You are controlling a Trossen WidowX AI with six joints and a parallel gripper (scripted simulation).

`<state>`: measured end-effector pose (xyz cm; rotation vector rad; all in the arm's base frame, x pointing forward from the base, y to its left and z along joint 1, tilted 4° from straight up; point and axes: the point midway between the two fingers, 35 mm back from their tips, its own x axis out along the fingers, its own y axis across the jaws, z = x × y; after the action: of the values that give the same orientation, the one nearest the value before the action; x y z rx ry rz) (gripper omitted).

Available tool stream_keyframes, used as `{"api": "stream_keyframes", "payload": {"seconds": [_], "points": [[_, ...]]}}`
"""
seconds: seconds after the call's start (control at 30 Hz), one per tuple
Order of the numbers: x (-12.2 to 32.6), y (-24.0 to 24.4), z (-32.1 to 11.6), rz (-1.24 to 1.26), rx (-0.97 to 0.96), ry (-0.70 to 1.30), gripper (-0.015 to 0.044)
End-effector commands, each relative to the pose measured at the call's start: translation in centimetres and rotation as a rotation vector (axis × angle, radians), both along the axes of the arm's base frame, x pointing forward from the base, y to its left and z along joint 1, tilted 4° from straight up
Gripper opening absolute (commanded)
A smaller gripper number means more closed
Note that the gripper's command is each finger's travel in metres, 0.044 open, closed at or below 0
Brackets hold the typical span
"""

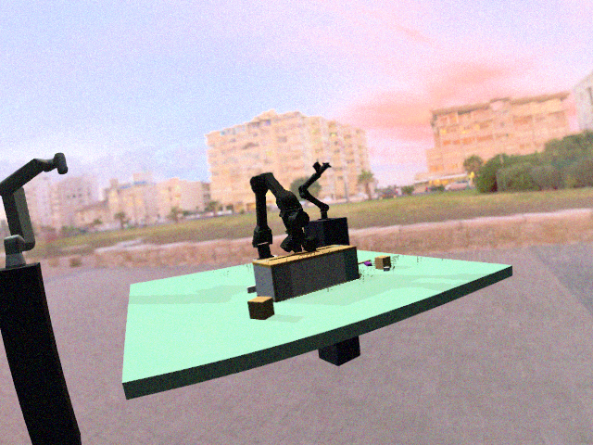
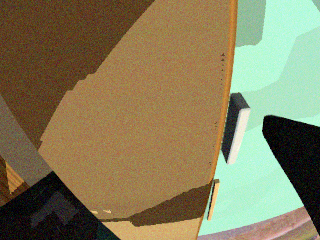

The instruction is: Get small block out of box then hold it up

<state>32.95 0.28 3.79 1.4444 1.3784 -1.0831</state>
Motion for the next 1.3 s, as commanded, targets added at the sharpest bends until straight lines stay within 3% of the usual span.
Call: {"api": "stream_keyframes", "payload": {"seconds": [0.0,1.27], "points": [[0.0,0.6,-0.1,-0.002,0.005,0.002,0.04],[0.1,4.4,-0.3,-0.002,0.009,0.002,0.04]]}}
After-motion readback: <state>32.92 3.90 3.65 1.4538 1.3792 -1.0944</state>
